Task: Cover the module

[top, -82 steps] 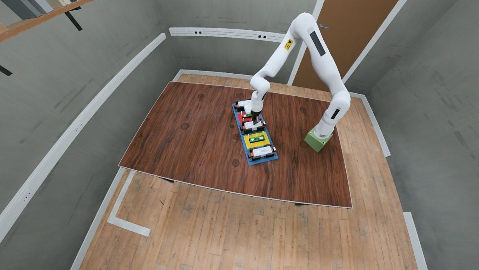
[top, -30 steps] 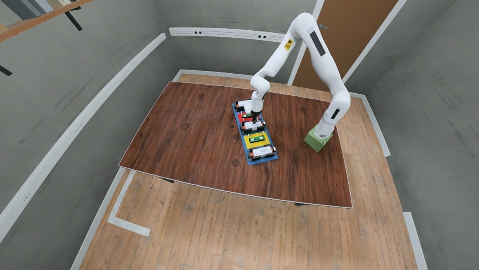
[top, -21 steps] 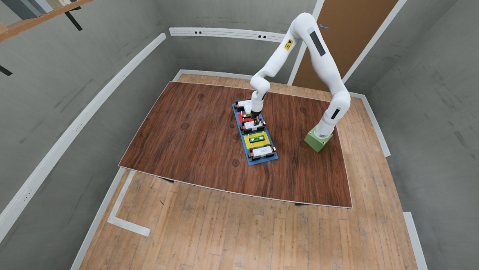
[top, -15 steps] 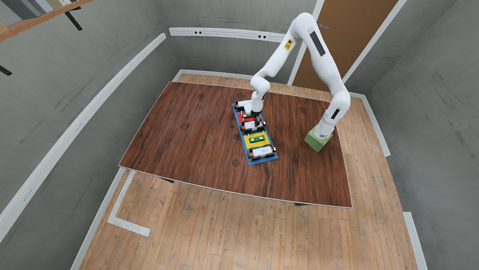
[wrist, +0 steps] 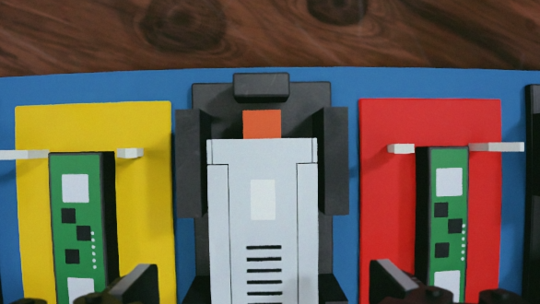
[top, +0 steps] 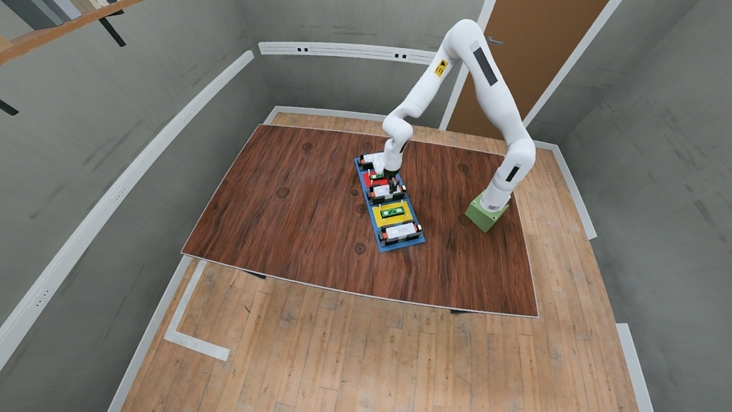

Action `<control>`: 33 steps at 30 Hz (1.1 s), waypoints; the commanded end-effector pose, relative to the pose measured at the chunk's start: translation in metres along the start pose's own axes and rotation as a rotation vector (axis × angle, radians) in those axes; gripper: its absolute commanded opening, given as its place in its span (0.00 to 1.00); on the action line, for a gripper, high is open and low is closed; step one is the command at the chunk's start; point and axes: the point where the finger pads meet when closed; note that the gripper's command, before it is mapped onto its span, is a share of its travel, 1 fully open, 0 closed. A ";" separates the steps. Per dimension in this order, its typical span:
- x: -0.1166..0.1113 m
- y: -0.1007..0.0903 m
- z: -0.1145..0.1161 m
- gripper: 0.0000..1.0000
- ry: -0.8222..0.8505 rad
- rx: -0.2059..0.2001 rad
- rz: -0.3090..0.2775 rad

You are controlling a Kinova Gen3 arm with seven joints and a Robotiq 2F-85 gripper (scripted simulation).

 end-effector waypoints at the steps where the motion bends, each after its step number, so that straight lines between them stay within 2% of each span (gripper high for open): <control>1: -0.001 0.000 0.000 1.00 0.000 0.001 0.002; 33: -0.001 0.019 0.000 1.00 0.000 0.001 0.002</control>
Point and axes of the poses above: the point where the finger pads meet when closed, its own y axis out along the fingers, its own z axis across the jaws, x = y × z, and after that the axes turned 4 degrees about -y, right-handed
